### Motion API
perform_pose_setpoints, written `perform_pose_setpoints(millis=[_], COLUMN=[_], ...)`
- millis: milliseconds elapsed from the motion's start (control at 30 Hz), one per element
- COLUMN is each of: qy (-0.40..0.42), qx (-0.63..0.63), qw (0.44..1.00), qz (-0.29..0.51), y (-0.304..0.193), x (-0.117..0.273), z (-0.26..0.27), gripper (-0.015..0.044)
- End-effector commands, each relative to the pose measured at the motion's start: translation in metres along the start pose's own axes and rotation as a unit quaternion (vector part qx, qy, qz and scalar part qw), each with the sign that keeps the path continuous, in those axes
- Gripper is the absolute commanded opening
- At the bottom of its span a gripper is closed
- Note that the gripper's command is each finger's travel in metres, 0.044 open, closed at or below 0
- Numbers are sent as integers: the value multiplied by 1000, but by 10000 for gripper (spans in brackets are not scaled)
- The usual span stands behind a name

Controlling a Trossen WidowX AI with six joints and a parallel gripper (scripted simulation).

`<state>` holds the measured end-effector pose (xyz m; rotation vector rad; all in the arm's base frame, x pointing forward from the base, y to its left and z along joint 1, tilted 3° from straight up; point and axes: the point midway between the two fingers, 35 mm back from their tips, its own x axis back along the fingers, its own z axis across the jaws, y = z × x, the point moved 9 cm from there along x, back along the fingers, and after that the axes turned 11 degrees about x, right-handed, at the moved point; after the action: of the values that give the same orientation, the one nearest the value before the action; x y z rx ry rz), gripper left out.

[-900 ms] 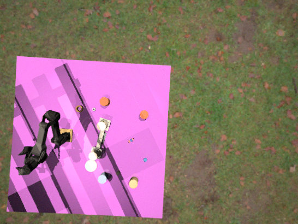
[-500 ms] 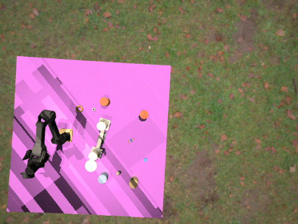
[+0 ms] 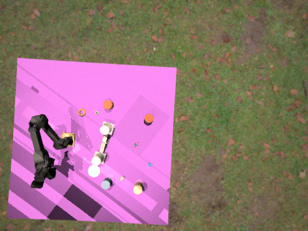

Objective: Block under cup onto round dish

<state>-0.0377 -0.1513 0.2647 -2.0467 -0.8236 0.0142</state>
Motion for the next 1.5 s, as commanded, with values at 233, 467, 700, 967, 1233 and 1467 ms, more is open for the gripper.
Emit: perform_pose_setpoints(millis=[233, 467, 700, 967, 1233, 1467], qy=[-71, -96, -99, -74, -18, 54], qx=[-101, -164, -219, -267, -297, -305], qw=[985, 957, 919, 861, 796, 738], qz=[-123, -217, -314, -426, -527, -599], y=[21, 32, 41, 47, 46, 39], x=[32, 59, 88, 125, 163, 194], z=[-22, -31, -34, -32, -22, -7], gripper=[440, 440, 440, 440, 440, 440])
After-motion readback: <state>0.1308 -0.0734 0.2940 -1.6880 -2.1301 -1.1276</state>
